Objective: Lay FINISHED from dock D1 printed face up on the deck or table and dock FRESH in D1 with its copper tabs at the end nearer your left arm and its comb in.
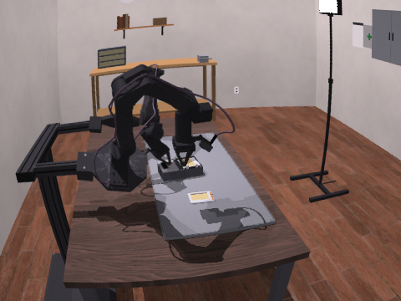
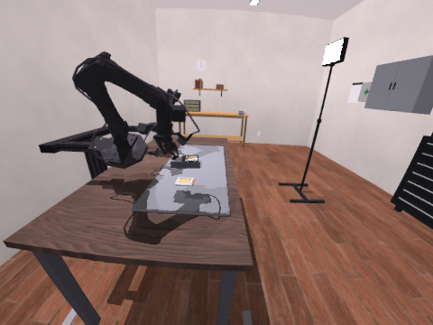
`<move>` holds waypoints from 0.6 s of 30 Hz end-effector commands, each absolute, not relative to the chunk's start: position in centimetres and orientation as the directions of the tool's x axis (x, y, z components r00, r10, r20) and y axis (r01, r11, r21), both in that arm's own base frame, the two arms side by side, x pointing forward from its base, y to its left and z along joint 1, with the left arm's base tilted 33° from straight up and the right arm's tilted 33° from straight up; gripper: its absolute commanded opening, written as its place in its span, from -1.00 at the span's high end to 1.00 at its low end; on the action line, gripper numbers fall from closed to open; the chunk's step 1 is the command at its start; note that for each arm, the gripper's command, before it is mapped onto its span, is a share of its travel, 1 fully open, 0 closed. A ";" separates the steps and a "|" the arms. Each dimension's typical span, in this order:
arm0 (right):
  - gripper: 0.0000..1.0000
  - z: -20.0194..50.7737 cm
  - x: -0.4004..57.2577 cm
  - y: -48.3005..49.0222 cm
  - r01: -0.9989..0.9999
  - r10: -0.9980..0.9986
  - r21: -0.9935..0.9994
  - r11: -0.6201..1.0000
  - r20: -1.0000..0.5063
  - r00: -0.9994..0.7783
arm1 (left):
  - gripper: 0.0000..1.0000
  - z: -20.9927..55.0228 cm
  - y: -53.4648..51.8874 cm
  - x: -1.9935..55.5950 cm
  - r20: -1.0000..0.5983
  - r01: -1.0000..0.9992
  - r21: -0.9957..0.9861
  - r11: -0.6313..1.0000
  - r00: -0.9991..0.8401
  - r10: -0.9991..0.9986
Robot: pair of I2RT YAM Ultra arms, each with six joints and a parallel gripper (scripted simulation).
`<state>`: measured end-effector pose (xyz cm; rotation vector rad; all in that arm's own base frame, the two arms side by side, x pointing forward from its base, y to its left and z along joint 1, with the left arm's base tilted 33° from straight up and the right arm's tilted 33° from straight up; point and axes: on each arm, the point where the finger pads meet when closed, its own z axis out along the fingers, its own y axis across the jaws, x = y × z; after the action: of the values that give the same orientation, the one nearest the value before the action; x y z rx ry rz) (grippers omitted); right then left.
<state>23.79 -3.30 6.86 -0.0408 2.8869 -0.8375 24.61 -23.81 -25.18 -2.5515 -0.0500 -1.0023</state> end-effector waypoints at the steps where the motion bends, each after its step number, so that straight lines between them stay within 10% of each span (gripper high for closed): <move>1: 1.00 7.3 23.5 -2.9 0.012 -0.073 -0.526 0.851 -0.139 -0.988 | 1.00 -28.4 -18.6 21.5 0.503 0.143 -0.479 -0.866 0.853 -0.137; 18: 1.00 7.3 23.5 -2.9 0.012 -0.073 -0.526 0.851 -0.139 -0.988 | 1.00 -28.5 -18.7 21.6 0.503 0.143 -0.479 -0.866 0.853 -0.137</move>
<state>23.79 -3.30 6.86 -0.0408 2.8869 -0.8375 24.61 -23.81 -25.18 -2.5515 -0.0500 -1.0023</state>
